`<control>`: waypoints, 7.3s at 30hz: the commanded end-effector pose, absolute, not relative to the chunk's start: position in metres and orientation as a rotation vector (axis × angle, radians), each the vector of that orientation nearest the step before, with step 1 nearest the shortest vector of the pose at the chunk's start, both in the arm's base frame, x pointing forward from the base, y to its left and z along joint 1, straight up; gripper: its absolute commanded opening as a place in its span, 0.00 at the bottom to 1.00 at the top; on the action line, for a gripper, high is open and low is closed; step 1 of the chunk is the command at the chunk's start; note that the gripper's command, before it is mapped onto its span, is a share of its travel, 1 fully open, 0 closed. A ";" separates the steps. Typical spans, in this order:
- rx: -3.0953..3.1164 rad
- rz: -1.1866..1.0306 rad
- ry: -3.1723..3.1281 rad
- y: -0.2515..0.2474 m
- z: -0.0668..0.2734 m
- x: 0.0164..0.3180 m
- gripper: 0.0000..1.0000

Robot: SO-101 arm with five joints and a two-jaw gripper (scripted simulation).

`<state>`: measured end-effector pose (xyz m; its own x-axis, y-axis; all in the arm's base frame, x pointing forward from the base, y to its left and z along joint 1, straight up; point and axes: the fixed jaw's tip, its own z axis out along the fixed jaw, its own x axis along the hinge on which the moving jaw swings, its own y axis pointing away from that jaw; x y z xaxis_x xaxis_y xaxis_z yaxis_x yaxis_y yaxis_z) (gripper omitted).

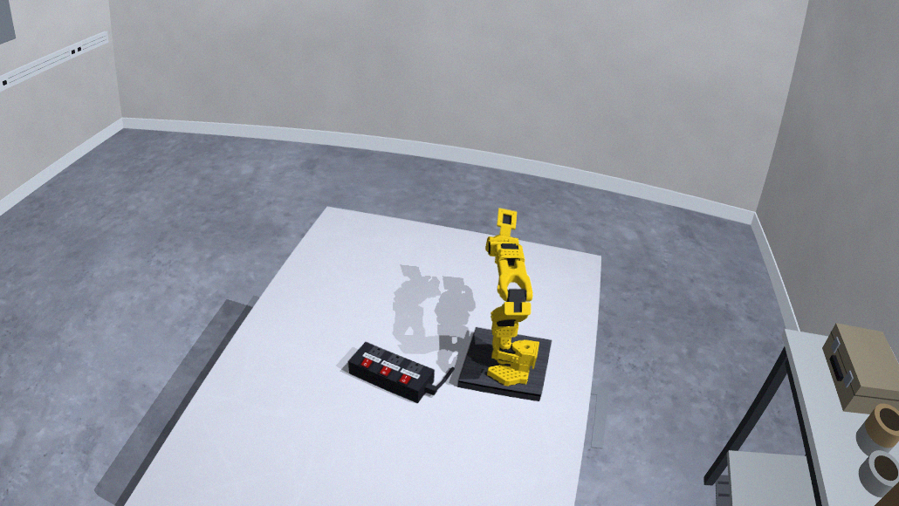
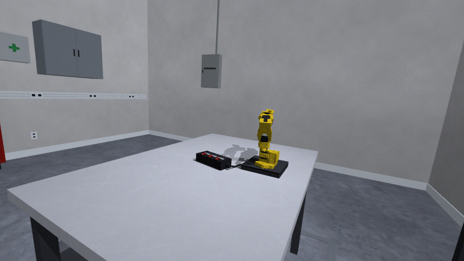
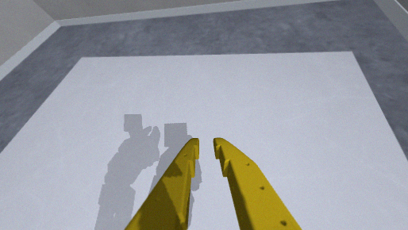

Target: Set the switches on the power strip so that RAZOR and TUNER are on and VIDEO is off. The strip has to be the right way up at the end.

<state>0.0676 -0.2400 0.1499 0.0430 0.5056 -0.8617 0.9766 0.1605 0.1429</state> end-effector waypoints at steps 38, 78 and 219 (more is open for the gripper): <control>0.965 -0.821 2.070 -0.221 0.143 0.101 0.00; -1.014 -0.984 2.463 -0.155 0.129 0.161 0.00; -2.506 -0.247 -2.006 0.039 0.115 0.202 0.00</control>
<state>0.1938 0.0321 0.1202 0.2115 0.9740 0.0810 0.9554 -0.2235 0.1930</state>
